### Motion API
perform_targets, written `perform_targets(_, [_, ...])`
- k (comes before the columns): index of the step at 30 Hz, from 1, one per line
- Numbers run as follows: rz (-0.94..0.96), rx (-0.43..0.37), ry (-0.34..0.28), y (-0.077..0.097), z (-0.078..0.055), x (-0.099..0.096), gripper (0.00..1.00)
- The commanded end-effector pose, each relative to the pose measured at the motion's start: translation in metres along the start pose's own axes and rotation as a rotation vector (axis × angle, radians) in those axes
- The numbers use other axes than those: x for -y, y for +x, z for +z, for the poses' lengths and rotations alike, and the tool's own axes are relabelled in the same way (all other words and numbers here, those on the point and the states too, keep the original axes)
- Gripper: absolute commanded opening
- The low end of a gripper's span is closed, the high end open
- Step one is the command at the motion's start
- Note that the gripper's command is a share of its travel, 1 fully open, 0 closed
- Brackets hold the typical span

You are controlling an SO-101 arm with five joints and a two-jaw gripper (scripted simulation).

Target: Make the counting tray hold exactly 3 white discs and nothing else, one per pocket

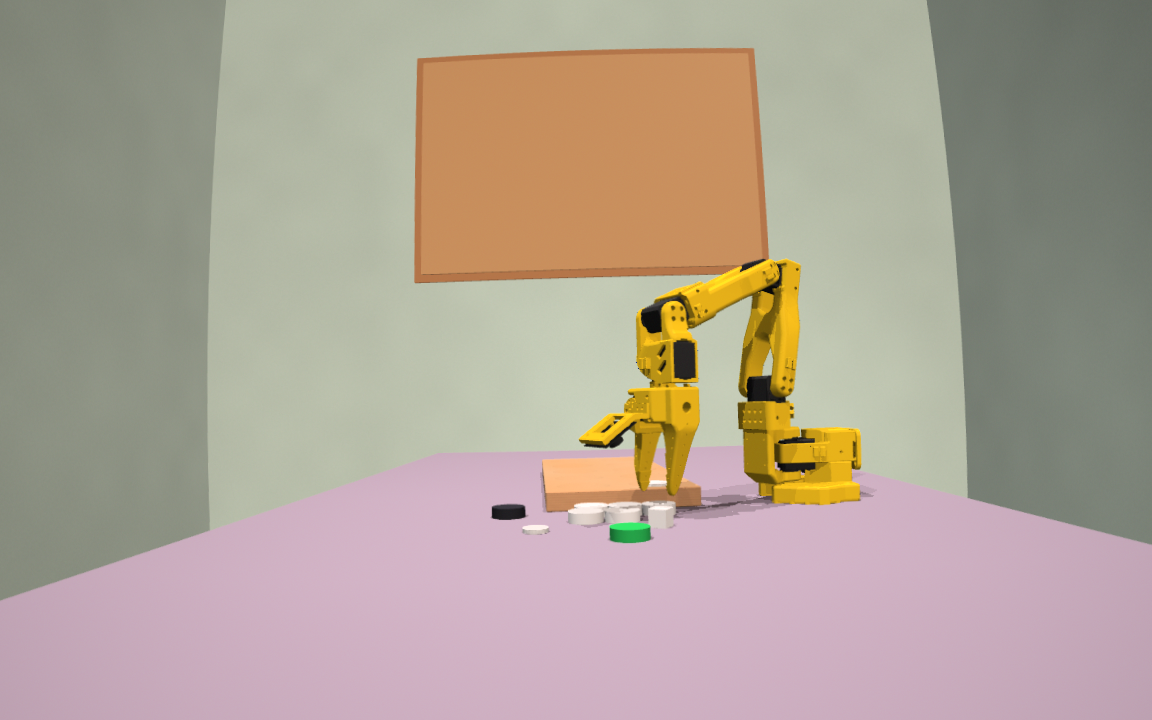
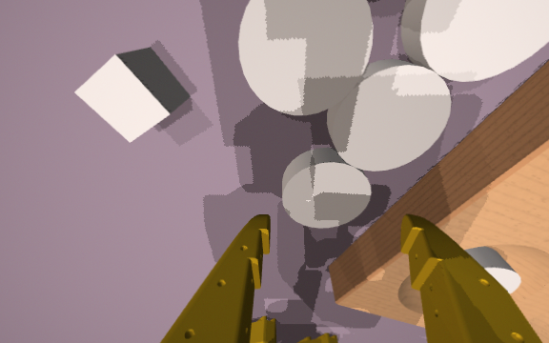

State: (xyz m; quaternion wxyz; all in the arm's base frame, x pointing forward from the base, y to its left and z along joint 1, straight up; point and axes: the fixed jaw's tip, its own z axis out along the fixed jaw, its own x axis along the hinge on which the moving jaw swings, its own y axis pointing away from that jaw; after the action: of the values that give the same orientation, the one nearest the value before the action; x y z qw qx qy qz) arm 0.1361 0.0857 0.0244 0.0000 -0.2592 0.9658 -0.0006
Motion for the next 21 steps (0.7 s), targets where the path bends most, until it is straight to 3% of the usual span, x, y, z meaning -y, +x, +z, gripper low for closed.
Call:
perform_targets(1, [-0.007, 0.049, -0.001, -0.007, -0.005, -0.001, 0.27])
perform_targets(13, [-0.007, 0.049, -0.001, -0.007, -0.003, -0.001, 0.27])
perform_targets(21, [-0.007, 0.049, -0.001, -0.007, 0.008, -0.001, 0.27])
